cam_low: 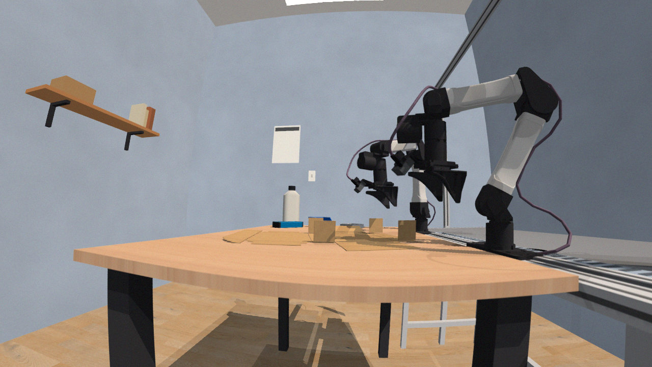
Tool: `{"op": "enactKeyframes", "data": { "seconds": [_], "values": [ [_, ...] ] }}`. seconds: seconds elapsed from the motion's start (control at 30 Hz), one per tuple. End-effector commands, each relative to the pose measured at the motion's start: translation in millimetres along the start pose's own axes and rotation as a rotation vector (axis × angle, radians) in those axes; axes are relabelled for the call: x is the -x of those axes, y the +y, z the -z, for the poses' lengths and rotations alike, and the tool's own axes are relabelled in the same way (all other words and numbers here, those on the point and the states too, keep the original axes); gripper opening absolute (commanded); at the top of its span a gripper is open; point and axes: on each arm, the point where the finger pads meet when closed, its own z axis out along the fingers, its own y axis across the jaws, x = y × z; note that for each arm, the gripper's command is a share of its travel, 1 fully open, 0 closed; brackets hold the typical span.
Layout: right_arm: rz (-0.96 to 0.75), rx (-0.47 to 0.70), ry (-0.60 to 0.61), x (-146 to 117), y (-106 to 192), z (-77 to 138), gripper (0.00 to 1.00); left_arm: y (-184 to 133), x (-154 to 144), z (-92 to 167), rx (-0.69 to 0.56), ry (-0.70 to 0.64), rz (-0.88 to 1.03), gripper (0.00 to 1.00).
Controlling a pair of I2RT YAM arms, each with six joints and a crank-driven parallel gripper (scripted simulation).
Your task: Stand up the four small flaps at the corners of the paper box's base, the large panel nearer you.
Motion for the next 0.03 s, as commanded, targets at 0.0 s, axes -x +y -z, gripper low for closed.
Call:
{"op": "enactKeyframes", "data": {
  "seconds": [0.0],
  "values": [
    [-0.005,-0.002,-0.004,2.2,-0.2,-3.5,0.81,-0.5,0.2,-5.9,0.011,0.006,-0.006,0.81]
  ]
}}
